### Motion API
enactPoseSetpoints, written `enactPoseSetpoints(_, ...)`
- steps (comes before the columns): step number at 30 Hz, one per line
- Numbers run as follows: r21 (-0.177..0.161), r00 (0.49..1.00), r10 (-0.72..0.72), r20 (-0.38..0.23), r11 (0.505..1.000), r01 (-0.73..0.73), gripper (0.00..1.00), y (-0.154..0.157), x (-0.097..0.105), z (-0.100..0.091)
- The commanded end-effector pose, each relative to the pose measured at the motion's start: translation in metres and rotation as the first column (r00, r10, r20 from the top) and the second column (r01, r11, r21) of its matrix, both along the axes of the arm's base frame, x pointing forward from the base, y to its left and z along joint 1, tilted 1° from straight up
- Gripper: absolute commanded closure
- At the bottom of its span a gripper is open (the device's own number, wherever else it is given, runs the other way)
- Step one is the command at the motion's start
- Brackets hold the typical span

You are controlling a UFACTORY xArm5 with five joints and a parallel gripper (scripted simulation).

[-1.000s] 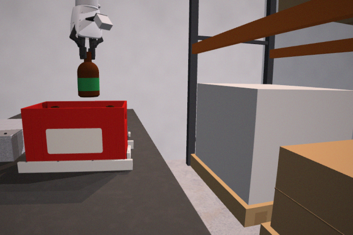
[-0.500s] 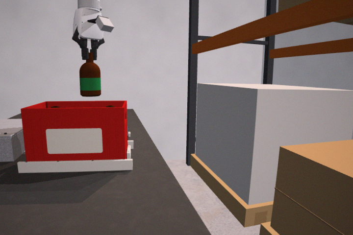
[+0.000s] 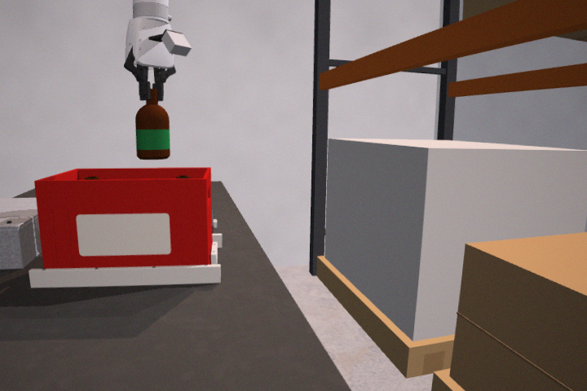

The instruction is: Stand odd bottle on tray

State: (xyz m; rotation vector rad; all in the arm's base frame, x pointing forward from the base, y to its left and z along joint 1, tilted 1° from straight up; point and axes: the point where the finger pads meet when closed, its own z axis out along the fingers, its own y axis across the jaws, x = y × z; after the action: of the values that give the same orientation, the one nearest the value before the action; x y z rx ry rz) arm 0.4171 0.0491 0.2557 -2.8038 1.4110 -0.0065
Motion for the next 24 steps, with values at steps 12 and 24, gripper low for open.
enactPoseSetpoints(12, 0.001, 1.000, 0.000, 0.003, 1.000, 0.000, 1.00, 0.030, 0.006, 0.001)
enactPoseSetpoints(24, 0.001, 1.000, 0.000, 0.002, 1.000, 0.000, 1.00, 0.048, 0.009, 0.001)
